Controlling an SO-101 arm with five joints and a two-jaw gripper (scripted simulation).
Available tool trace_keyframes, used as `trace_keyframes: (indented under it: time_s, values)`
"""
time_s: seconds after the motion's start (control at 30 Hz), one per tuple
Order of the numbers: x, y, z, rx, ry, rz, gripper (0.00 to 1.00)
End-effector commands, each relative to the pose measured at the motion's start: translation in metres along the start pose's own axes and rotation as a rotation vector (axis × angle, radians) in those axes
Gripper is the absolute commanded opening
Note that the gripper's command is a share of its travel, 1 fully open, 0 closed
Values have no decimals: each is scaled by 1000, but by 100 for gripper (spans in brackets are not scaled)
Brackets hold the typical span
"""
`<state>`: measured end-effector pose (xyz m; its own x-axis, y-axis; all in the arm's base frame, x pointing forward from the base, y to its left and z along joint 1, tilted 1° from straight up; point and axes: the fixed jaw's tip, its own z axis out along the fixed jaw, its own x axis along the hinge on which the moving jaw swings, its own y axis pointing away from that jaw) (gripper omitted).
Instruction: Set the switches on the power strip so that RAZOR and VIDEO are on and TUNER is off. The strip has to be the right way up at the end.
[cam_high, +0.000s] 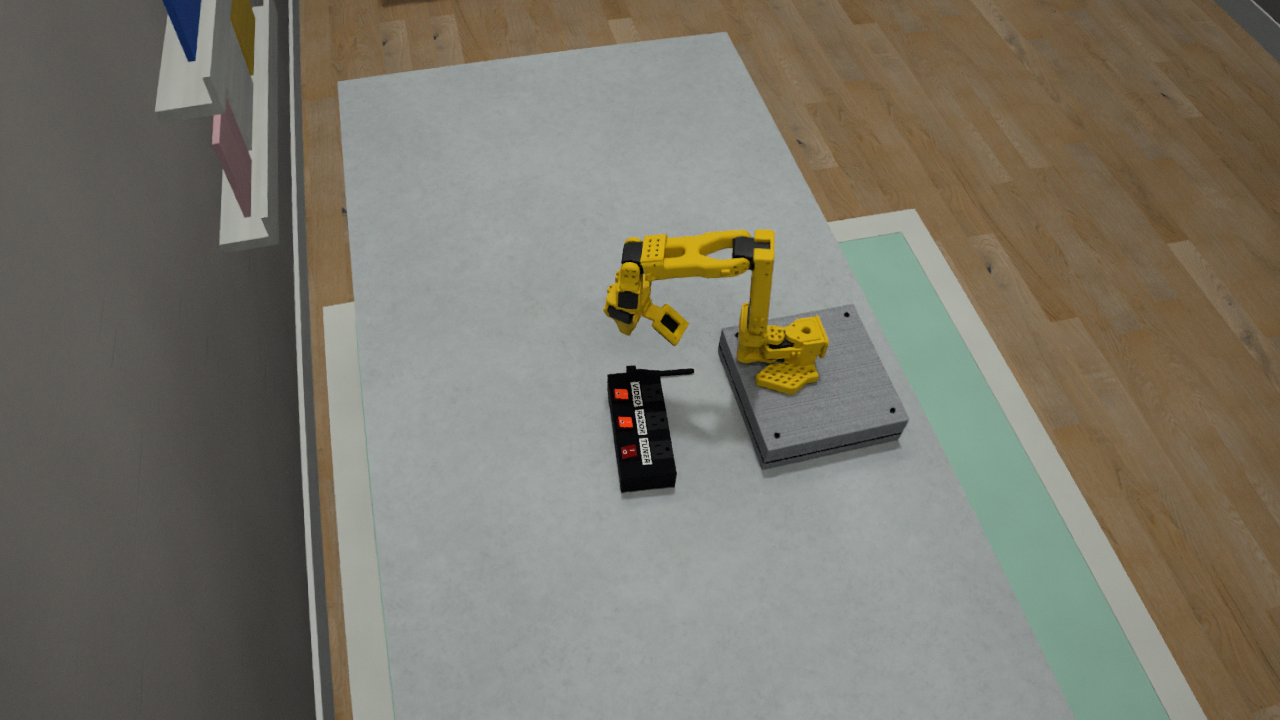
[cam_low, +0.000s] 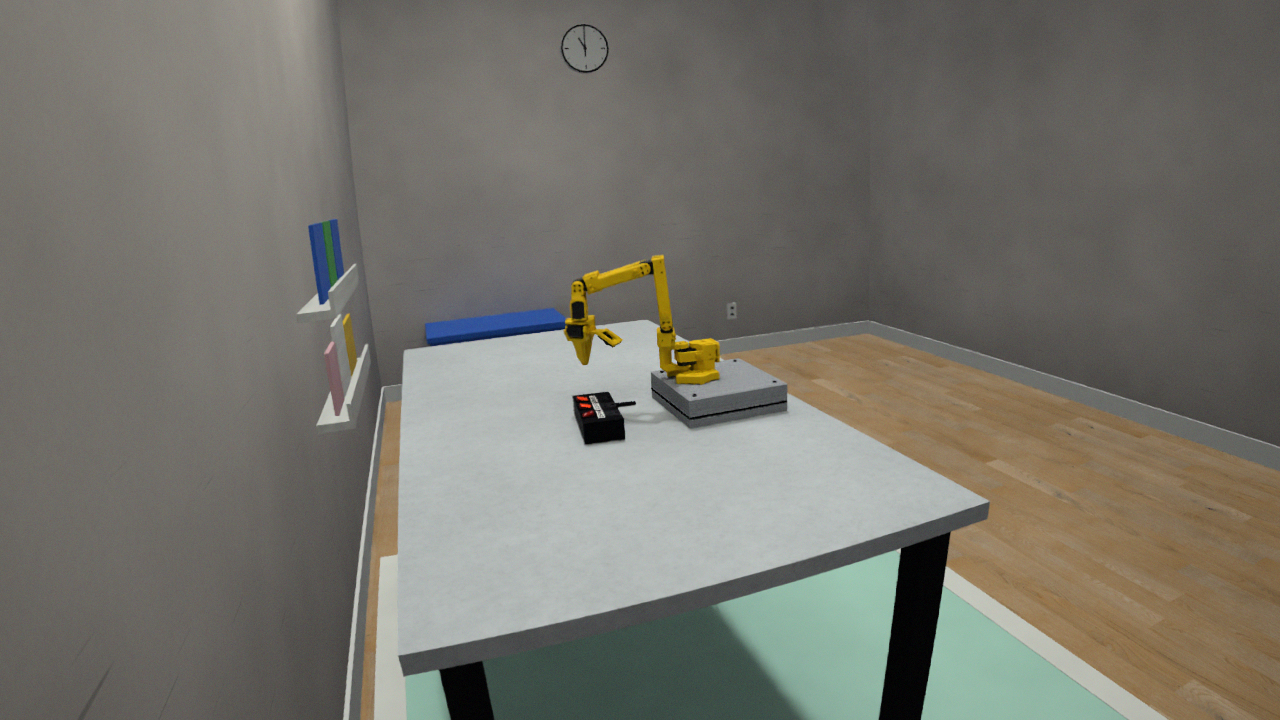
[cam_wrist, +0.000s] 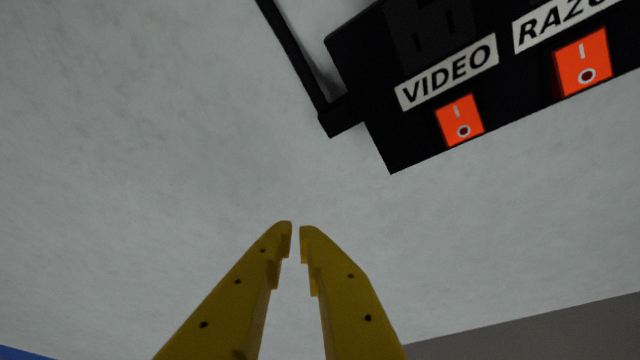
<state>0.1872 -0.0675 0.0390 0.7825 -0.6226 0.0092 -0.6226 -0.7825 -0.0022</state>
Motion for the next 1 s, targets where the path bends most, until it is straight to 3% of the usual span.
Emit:
trace_keyframes:
  time_s: [0.0, 0.43, 0.97]
  values:
    - [-3, 6, -1, -2, -10, -94, 0]
    - [0, 21, -3, 0, -11, -469, 0]
    - [1, 33, -6, 2, -12, -799, 0]
